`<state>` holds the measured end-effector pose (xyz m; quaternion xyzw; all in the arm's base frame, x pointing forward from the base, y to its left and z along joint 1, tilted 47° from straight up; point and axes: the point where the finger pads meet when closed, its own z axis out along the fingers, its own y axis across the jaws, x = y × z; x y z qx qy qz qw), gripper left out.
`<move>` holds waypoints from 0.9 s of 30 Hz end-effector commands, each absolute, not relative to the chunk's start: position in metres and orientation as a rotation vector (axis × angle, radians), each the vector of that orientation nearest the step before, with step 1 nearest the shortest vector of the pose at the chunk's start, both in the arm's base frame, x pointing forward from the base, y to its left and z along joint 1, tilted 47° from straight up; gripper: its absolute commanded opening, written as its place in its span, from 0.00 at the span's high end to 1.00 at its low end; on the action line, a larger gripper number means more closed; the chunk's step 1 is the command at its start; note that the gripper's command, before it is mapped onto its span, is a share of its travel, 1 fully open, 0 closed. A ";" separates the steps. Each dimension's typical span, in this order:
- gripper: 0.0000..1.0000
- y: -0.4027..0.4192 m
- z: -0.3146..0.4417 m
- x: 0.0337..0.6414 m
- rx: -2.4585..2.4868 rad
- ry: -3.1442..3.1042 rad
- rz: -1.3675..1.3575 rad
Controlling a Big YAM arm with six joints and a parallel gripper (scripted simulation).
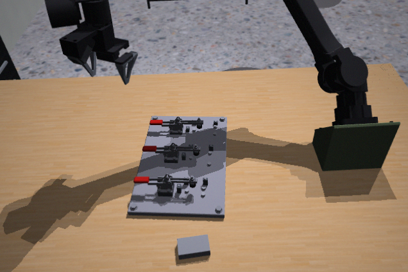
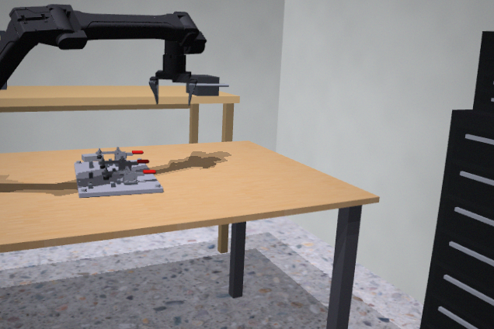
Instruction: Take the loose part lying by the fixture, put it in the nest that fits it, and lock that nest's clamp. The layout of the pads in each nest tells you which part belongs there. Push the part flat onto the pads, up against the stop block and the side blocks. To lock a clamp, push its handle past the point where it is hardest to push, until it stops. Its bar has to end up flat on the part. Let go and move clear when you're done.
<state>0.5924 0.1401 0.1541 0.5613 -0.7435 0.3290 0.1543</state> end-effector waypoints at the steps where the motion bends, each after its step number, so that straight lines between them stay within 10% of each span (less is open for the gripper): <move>1: 0.00 0.144 0.158 0.592 1.617 -2.136 0.950; 27: 0.00 0.180 0.130 0.567 1.477 -2.302 1.006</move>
